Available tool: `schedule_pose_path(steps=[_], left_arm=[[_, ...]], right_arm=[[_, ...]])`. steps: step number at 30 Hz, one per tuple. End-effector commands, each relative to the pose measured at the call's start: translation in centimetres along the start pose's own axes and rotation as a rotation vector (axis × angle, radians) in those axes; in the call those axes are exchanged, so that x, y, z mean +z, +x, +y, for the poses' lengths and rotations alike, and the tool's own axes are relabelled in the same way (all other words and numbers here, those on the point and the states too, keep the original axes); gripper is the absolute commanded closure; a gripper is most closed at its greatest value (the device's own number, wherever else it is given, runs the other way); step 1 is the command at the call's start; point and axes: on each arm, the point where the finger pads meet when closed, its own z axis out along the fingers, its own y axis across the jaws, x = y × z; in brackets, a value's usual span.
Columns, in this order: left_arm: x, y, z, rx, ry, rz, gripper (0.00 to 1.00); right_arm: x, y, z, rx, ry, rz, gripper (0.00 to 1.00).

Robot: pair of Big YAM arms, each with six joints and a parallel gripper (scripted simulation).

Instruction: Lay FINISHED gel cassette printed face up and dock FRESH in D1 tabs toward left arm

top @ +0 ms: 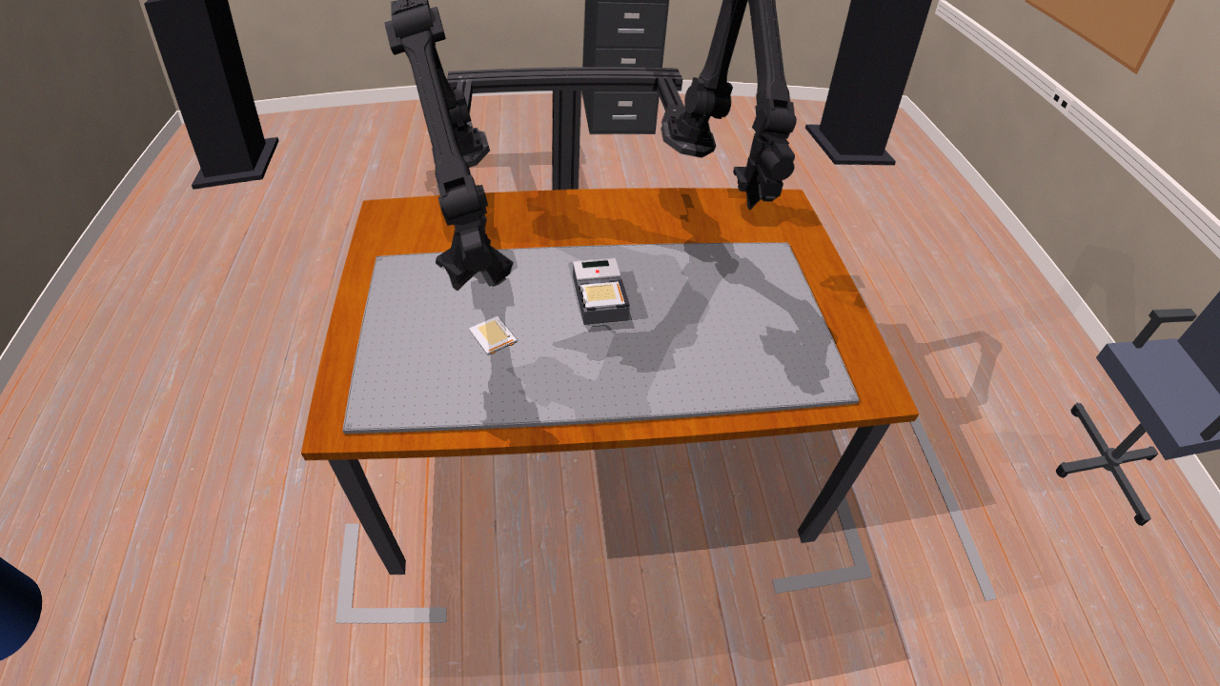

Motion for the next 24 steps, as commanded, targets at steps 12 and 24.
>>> schedule_pose_path(steps=[12, 24], left_arm=[[-0.6, -0.8, 0.1, -0.015, -0.007, -0.032, 1.0], [-0.6, -0.8, 0.1, -0.015, -0.007, -0.032, 1.0]], right_arm=[[-2.0, 6.2, -0.8, 0.382, -0.059, -0.098, 1.0], [-2.2, 11.0, 0.8, 0.671, -0.149, -0.149, 1.0]])
